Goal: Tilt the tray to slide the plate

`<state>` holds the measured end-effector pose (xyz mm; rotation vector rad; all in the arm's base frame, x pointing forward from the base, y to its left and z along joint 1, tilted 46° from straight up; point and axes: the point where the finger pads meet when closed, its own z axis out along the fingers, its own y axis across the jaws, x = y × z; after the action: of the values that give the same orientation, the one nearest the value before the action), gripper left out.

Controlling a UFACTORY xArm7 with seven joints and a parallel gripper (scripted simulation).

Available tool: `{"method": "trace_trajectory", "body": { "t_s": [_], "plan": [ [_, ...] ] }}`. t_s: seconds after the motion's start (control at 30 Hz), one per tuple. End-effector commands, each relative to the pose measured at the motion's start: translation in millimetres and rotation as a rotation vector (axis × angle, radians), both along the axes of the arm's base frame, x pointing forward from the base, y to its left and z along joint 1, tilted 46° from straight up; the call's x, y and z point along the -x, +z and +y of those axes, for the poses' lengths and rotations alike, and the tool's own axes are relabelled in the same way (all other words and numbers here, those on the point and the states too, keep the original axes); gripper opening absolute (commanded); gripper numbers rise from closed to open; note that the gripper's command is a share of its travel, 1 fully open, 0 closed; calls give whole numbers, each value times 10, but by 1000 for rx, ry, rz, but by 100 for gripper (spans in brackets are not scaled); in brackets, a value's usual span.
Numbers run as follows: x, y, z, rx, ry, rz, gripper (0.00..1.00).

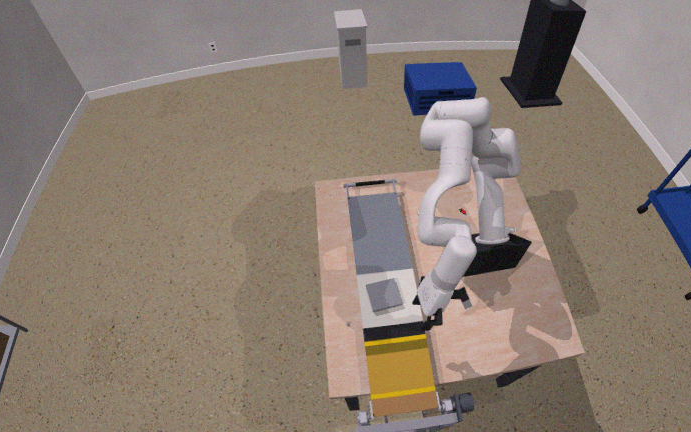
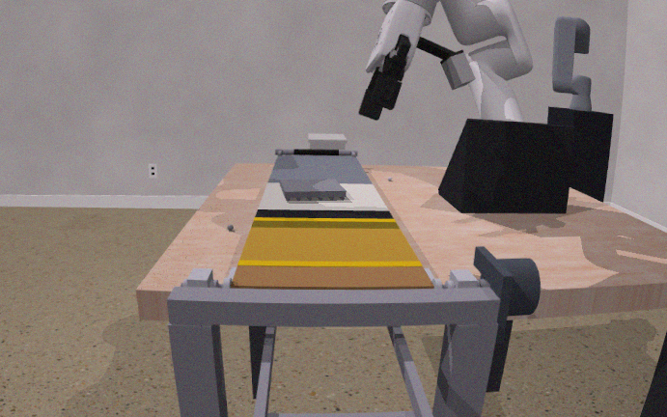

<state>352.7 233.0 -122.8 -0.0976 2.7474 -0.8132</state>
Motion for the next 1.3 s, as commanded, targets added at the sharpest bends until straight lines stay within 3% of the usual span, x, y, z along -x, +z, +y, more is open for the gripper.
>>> {"method": "trace_trajectory", "body": {
  "t_s": [0.0,0.27,0.3,0.33,0.83,0.87,1.27],
  "plan": [
    [-114,156,-22,9,13,-1,100],
    [-201,250,-65,16,16,-6,100],
    [-442,535,-211,38,20,-18,100],
    [-519,631,-264,46,21,-22,100],
    [-784,1006,-501,77,19,-32,100],
    [-970,1315,-720,102,14,-37,100],
    [-1151,1684,-1013,133,3,-39,100]
  ]
}}
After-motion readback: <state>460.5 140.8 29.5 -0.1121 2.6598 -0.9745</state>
